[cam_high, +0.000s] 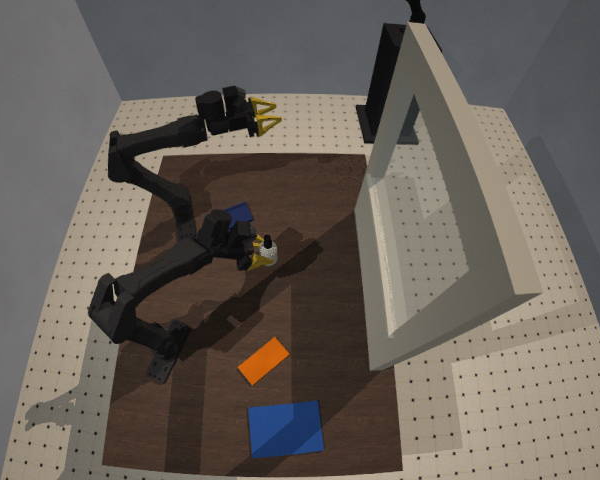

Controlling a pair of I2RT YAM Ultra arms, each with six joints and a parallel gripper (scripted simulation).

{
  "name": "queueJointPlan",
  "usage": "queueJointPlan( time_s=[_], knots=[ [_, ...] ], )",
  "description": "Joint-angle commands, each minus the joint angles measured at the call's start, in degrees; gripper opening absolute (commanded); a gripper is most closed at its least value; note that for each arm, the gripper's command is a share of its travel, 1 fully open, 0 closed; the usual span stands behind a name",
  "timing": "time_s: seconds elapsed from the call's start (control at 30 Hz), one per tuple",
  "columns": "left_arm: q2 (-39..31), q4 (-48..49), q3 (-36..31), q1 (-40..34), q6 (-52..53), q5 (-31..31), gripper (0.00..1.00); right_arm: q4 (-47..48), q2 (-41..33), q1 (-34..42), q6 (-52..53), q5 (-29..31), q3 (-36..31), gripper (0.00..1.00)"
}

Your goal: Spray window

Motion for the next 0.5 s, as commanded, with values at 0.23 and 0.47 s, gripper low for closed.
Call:
queueJointPlan(
  time_s=[0.23,0.47],
  knots=[
    [0.0,-0.4,1.4,0.1,-0.3,-0.1,0.65,-20.4,0.9,-3.1,3.2,4.5,18.9,0.0],
    [0.0,-0.4,1.4,0.1,-0.3,-0.1,0.65,-29.6,1.9,-4.2,4.6,5.5,27.8,0.0]
  ],
)
